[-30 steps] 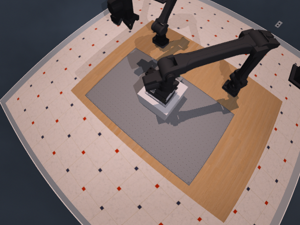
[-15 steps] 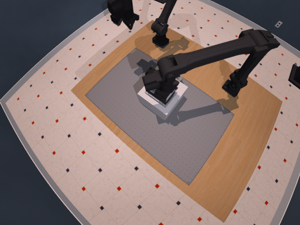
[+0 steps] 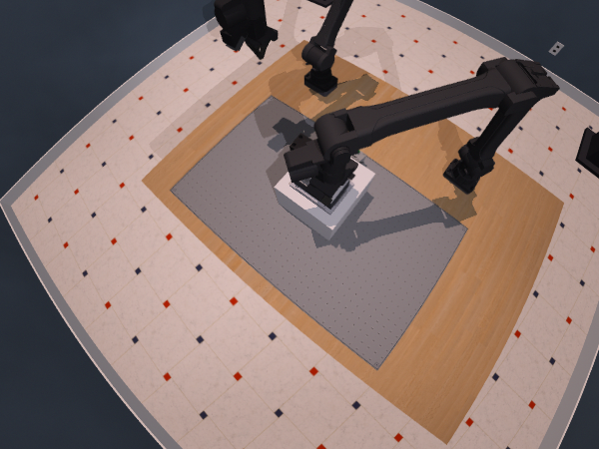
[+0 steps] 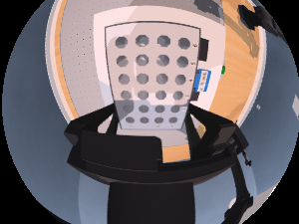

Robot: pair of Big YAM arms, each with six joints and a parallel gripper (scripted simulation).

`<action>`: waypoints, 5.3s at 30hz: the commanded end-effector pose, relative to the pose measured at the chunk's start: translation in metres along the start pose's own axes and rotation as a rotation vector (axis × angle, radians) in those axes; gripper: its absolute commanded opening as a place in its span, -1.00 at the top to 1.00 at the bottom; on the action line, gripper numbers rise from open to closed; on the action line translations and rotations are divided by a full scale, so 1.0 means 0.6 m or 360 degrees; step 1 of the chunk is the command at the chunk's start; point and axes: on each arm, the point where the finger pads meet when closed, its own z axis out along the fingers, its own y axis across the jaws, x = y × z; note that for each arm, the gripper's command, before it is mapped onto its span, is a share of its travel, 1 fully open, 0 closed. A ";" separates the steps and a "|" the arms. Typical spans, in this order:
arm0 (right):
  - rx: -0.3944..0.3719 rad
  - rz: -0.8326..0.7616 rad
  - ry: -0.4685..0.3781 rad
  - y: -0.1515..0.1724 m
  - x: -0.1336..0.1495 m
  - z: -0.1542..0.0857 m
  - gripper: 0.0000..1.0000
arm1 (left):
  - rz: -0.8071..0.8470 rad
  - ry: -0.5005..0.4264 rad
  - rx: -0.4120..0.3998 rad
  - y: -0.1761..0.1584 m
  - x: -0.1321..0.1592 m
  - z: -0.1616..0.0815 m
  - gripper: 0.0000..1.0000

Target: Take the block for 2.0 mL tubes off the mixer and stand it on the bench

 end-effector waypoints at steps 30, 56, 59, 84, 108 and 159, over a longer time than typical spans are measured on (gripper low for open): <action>0.0008 0.0017 -0.0028 -0.004 -0.009 -0.016 1.00 | 0.0026 -0.0102 -0.0120 0.003 -0.017 -0.072 1.00; 0.0009 0.0017 -0.0026 -0.005 -0.009 -0.014 1.00 | 0.0040 -0.0037 -0.0036 -0.017 -0.025 -0.047 1.00; 0.0009 0.0017 -0.0026 -0.005 -0.009 -0.014 1.00 | 0.0043 -0.0033 -0.0031 -0.017 -0.027 -0.046 1.00; 0.0009 0.0017 -0.0025 -0.005 -0.009 -0.012 1.00 | 0.0090 -0.0077 -0.0086 -0.003 -0.038 -0.050 1.00; 0.0008 0.0017 -0.0024 -0.006 -0.009 -0.010 1.00 | 0.0086 -0.0081 -0.0089 -0.001 -0.039 -0.051 1.00; 0.0008 0.0014 -0.0023 -0.006 -0.010 -0.007 1.00 | 0.0076 -0.0088 -0.0092 0.002 -0.041 -0.051 1.00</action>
